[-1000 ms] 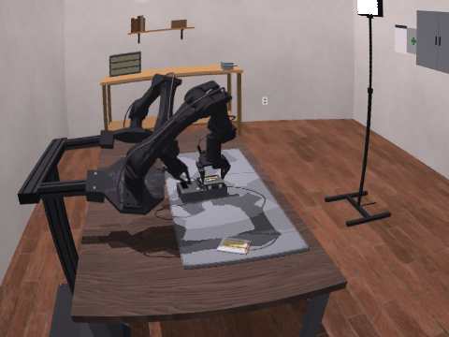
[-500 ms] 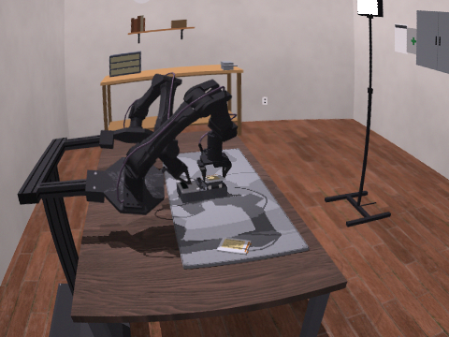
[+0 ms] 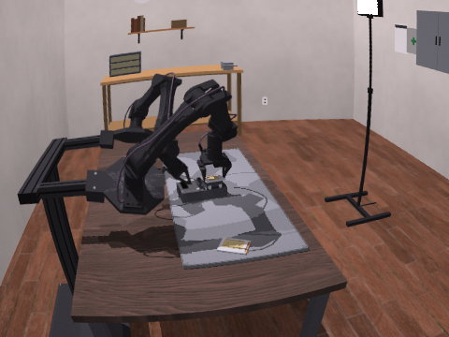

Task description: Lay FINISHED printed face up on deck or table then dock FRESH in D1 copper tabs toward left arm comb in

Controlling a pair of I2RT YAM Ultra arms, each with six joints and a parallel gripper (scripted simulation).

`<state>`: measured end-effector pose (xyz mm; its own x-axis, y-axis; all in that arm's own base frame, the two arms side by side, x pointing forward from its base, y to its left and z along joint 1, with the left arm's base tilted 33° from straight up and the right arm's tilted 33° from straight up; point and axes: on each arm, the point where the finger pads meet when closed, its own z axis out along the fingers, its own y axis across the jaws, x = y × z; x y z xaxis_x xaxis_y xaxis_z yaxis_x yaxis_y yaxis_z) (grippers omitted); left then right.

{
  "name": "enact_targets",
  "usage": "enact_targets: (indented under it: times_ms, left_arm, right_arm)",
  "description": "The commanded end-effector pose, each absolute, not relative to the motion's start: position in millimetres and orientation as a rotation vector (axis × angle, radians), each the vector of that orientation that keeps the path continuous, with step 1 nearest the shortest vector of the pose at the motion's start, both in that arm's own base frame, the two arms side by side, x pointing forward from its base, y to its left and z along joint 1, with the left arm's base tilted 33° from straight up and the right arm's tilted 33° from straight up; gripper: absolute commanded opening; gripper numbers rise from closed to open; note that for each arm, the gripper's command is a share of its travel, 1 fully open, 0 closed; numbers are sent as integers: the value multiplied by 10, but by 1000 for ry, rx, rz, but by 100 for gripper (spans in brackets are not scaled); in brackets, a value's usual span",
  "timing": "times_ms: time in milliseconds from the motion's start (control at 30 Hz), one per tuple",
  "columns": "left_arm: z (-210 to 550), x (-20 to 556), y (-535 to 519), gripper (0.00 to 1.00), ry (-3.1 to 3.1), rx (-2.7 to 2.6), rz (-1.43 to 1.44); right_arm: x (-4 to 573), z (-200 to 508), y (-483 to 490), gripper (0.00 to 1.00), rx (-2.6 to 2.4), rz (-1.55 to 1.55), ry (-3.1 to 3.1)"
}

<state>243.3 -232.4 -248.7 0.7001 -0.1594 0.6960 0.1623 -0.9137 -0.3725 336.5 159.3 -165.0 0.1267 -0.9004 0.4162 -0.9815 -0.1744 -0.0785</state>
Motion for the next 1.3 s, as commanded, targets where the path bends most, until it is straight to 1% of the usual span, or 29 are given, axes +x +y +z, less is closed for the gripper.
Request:
enact_targets:
  times_ms: [0,1267]
  left_arm:
    - [-2883,2105,-1769,0,60,-2464,-822]
    - [-2883,2105,-1769,0,60,-2464,-822]
  right_arm:
    - [3415,-1548,1729,0,2223,561,-1871]
    - [3371,-1635,1735,0,2224,556,-1853]
